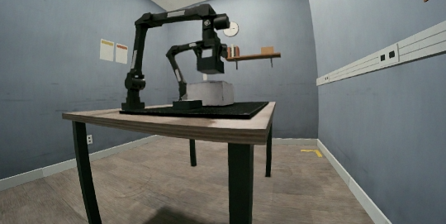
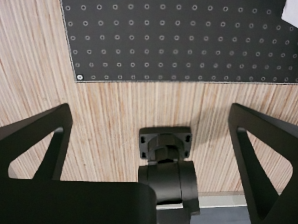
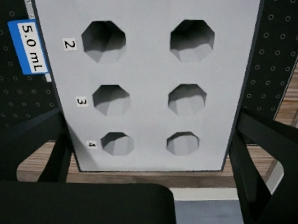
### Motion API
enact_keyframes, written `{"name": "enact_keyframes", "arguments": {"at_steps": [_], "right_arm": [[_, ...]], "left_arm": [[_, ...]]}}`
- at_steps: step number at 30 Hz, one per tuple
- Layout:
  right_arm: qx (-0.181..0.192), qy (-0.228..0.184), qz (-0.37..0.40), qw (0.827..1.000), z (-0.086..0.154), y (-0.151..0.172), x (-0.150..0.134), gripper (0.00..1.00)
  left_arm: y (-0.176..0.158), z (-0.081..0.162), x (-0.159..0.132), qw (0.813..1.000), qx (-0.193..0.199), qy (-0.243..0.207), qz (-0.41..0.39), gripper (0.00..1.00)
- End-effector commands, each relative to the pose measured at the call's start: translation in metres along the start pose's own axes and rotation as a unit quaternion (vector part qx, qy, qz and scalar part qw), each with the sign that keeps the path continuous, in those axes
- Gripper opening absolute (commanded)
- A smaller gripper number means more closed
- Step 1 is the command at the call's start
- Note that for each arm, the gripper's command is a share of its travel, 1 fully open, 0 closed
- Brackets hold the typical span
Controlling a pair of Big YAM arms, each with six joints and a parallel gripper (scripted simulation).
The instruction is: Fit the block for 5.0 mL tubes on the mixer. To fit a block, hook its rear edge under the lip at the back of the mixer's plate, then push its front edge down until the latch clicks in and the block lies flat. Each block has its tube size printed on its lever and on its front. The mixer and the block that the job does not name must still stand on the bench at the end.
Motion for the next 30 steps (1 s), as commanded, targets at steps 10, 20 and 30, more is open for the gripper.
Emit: {"name": "enact_keyframes", "arguments": {"at_steps": [10, 20, 30], "right_arm": [[-0.061, -0.020, -0.005, 0.998, 0.047, 0.014, 0.035, 0.00], [-0.054, -0.020, -0.020, 0.998, 0.045, 0.032, 0.042, 0.00], [-0.046, -0.021, -0.005, 0.999, 0.038, 0.048, 0.077, 0.00]], "left_arm": [[0.006, 0.033, 0.004, 0.999, 0.014, -0.041, 0.012, 1.00], [0.006, 0.029, 0.003, 0.999, 0.013, -0.037, 0.012, 1.00], [0.004, 0.016, 0.000, 1.000, 0.007, -0.021, 0.012, 1.00]]}}
Point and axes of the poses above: on each arm, the point where the finger pads meet when closed, its own z axis back along the fingers, its own y axis across the jaws, x = y × z, the point moved 10 cm from there along z, back along the fingers, and after that the axes turned 12 degrees about -z, right-handed, at the moved point
